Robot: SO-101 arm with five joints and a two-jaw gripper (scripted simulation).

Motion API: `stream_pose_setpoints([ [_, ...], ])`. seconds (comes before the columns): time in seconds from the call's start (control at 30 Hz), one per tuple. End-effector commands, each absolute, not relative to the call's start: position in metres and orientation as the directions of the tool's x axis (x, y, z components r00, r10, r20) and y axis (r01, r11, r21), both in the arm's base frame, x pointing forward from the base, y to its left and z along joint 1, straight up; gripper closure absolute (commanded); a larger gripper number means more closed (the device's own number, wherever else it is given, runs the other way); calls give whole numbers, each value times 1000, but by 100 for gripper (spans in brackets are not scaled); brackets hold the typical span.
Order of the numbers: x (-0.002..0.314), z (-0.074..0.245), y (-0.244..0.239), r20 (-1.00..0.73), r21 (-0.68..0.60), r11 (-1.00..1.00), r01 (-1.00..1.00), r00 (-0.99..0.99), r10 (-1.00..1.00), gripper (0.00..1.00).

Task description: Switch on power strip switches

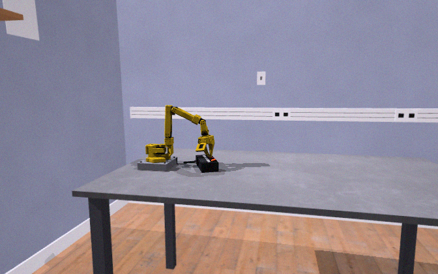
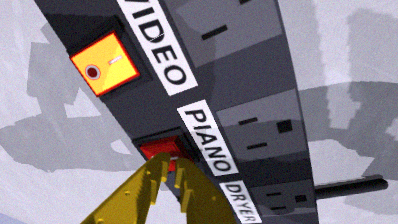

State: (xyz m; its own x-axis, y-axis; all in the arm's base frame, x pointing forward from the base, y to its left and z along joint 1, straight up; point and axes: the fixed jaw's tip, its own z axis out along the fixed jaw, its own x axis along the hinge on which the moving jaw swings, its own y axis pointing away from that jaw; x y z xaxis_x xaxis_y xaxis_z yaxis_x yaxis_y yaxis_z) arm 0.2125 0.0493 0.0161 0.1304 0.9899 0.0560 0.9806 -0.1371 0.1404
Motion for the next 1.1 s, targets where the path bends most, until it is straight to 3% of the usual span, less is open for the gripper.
stream_pose_setpoints([
  [0.0,188,-16,43,-1,-3,-129,992,129,992,100],
  [1.07,190,-13,44,-1,-3,-129,992,129,992,100],
])
